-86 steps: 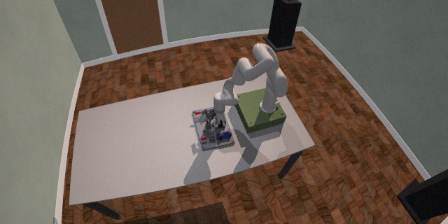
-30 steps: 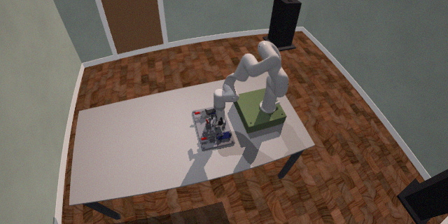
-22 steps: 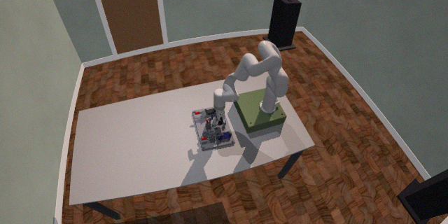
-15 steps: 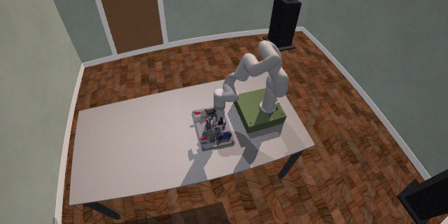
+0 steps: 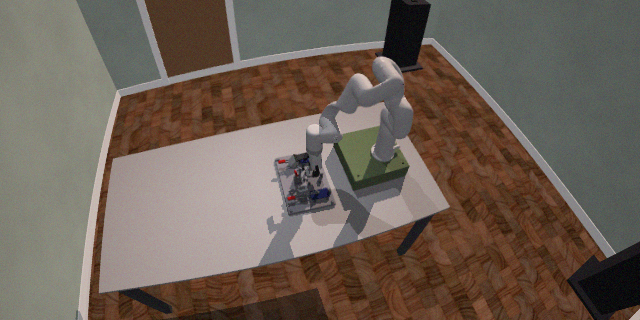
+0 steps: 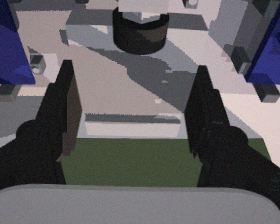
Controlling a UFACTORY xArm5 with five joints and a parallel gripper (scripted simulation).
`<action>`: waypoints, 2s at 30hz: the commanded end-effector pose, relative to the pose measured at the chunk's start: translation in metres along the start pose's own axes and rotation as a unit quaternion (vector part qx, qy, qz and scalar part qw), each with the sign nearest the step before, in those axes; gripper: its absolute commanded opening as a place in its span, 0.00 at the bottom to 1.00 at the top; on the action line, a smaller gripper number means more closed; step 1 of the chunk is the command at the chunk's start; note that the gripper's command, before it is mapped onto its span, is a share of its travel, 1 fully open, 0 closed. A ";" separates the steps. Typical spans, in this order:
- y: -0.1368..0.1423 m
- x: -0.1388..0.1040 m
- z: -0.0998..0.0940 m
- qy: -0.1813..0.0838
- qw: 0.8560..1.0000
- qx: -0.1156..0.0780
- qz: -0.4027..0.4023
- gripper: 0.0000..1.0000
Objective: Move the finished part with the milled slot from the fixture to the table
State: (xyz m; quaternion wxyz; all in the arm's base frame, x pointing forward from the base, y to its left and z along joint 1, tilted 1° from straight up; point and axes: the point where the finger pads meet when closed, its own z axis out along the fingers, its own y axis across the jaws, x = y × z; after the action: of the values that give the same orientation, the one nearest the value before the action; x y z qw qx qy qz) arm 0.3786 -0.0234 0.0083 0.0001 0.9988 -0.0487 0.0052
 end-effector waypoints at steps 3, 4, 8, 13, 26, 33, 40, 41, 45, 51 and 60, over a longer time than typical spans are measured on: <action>0.000 -0.001 -0.012 0.002 1.000 0.000 0.000 0.00; 0.000 -0.002 -0.014 0.002 1.000 0.000 0.000 0.00; 0.000 -0.003 -0.019 0.002 1.000 0.000 0.000 0.00; 0.000 -0.003 -0.021 0.002 1.000 0.000 0.000 0.00; 0.000 -0.003 -0.021 0.002 1.000 0.000 0.000 0.00; 0.000 -0.003 -0.021 0.002 1.000 0.000 0.000 0.00; 0.000 -0.003 -0.021 0.002 1.000 0.000 0.000 0.00; 0.000 -0.003 -0.021 0.002 1.000 0.000 0.000 0.00; -0.001 -0.003 -0.021 0.002 1.000 0.000 0.000 0.00; -0.004 -0.003 -0.021 0.002 1.000 0.000 0.000 0.00; -0.018 -0.003 -0.022 0.002 1.000 0.000 0.000 0.00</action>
State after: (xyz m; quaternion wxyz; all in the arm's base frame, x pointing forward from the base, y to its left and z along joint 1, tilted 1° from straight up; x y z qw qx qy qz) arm 0.3748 -0.0107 0.0287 -0.0001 0.9988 -0.0486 0.0054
